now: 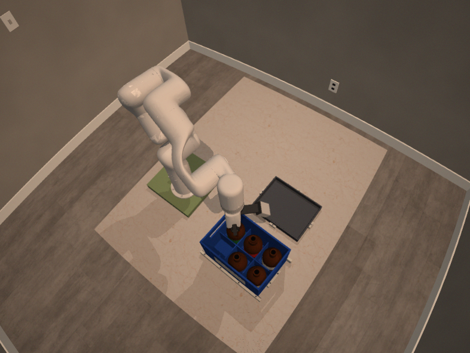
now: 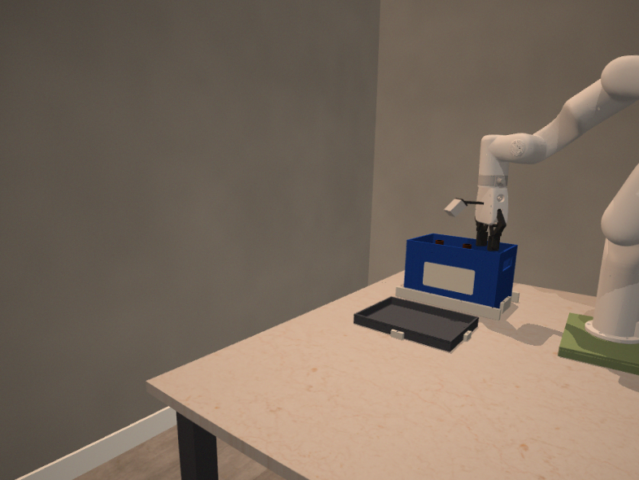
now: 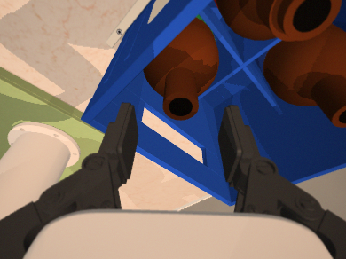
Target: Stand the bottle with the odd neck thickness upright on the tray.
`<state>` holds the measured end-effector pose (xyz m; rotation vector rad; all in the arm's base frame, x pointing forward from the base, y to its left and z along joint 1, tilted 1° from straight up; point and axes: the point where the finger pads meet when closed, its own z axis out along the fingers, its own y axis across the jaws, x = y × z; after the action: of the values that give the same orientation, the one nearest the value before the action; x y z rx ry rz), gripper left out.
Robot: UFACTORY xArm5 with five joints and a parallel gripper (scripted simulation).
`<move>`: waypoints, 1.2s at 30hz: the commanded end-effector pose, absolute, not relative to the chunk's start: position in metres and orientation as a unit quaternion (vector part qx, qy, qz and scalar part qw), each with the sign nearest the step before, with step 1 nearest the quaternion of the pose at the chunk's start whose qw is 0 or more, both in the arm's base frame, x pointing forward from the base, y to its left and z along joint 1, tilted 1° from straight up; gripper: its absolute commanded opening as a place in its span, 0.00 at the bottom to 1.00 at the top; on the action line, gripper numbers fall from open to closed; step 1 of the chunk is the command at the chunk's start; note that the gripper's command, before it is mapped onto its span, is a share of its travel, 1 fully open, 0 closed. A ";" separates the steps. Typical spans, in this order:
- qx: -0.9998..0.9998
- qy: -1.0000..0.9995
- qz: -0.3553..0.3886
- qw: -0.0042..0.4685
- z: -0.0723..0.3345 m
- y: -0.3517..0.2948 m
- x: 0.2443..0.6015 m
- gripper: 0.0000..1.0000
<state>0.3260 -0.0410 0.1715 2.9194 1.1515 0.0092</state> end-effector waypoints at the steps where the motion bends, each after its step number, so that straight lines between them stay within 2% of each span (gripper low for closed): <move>1: 0.930 0.367 0.005 0.003 0.169 -0.041 0.327 0.65; 36: 0.930 0.367 0.005 0.003 0.139 -0.041 0.327 0.65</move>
<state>0.3263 -0.0406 0.1390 2.9192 1.1514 0.0099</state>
